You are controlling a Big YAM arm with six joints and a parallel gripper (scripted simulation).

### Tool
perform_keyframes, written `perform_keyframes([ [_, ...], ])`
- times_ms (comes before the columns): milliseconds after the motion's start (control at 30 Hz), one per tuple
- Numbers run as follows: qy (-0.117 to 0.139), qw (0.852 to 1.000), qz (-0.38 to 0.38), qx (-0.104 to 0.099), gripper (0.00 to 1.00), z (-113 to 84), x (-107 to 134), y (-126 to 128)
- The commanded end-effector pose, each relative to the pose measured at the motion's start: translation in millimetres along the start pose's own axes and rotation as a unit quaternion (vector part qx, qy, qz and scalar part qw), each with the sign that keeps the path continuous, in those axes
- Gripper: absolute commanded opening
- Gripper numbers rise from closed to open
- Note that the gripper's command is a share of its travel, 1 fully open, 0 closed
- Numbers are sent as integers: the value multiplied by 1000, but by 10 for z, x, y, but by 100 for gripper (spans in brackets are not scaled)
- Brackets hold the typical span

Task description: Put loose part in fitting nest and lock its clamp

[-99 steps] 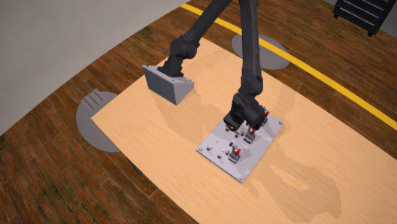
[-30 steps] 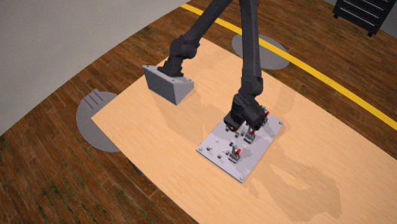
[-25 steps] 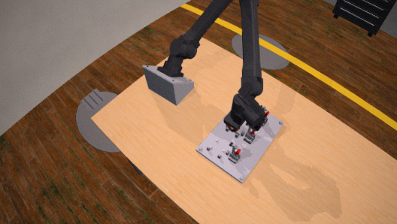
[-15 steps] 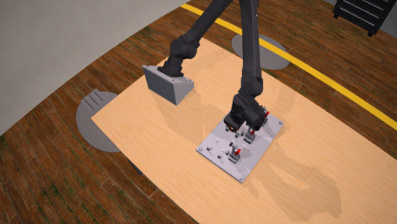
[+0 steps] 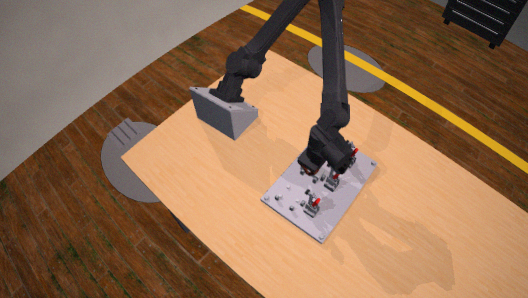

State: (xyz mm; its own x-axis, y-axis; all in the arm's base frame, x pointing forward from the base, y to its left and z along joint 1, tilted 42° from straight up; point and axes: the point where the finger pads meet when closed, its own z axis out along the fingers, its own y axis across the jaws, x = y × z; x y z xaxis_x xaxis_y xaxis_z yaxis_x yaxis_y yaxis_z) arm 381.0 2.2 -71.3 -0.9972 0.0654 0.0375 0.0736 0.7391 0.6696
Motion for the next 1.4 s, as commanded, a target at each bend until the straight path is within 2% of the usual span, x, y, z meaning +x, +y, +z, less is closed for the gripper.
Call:
perform_keyframes([
  [0,-9,1000,-3,1,0,-13,-94,-13],
  [1367,-11,1000,-4,2,0,-14,-139,-49],
])
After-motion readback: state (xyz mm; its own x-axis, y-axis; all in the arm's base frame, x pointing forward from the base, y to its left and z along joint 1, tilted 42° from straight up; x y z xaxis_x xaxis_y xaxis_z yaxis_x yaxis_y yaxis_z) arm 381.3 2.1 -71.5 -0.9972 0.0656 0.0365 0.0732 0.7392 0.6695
